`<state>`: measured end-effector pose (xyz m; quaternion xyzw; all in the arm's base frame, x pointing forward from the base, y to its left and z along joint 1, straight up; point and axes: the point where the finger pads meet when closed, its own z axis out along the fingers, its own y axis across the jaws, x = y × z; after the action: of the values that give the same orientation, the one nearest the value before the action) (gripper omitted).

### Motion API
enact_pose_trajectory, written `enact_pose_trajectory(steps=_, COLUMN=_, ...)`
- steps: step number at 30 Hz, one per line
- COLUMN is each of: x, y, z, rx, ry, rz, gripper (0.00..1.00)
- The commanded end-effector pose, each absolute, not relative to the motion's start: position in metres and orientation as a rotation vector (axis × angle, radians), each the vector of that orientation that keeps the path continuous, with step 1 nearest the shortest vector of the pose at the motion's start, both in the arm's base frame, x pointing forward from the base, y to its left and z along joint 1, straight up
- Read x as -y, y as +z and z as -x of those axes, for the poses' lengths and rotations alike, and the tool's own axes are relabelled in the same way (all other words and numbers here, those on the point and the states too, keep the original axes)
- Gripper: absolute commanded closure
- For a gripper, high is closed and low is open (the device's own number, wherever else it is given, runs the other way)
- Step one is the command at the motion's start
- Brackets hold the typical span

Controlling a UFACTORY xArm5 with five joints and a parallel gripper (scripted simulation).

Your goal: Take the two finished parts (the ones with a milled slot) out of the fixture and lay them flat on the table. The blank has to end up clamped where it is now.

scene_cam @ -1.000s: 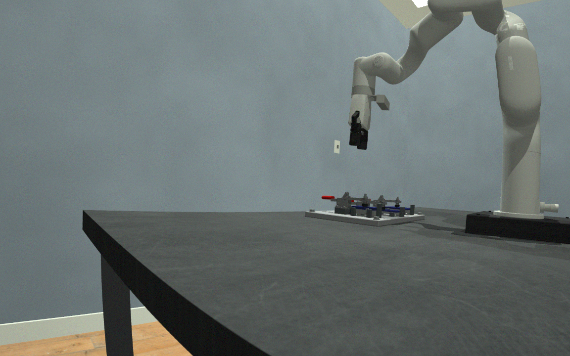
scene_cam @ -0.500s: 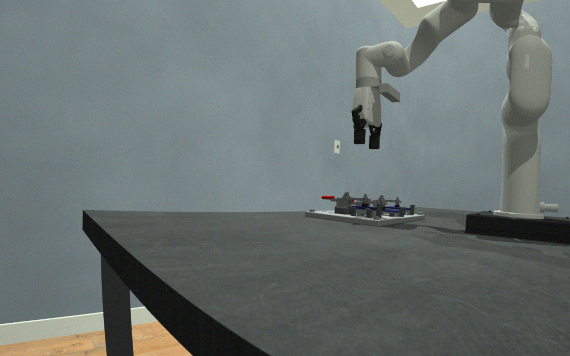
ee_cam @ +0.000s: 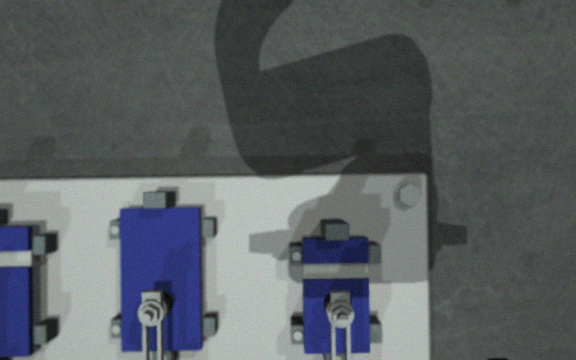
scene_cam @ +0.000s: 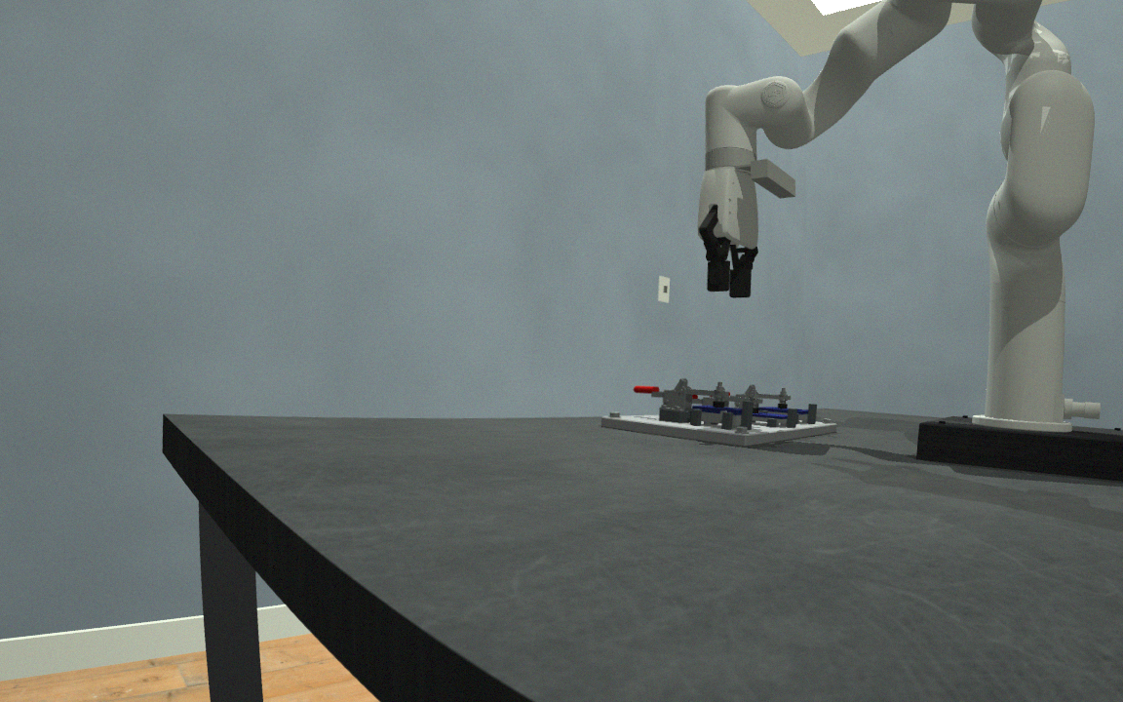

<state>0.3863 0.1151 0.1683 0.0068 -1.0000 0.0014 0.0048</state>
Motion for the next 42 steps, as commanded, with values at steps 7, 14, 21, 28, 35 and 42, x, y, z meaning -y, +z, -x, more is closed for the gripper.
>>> enact_pose_trajectory(steps=7, x=-0.1155, y=0.1696, z=-0.3872, rx=3.135, ry=0.003, rz=-0.022, gripper=1.00)
enact_pose_trajectory(steps=14, x=-0.1155, y=0.1696, z=-0.3872, rx=3.135, ry=0.003, rz=-0.022, gripper=1.00)
enact_pose_trajectory(steps=21, x=-0.1155, y=0.1696, z=-0.3872, rx=3.135, ry=0.003, rz=-0.022, gripper=1.00)
enact_pose_trajectory(steps=28, x=-0.1155, y=0.1696, z=-0.3872, rx=3.135, ry=0.003, rz=-0.022, gripper=1.00)
enact_pose_trajectory(steps=35, x=-0.1155, y=0.1696, z=-0.3872, rx=3.135, ry=0.003, rz=-0.022, gripper=1.00)
enact_pose_trajectory(steps=42, x=-0.1155, y=0.1696, z=-0.3872, rx=3.135, ry=0.003, rz=-0.022, gripper=0.00)
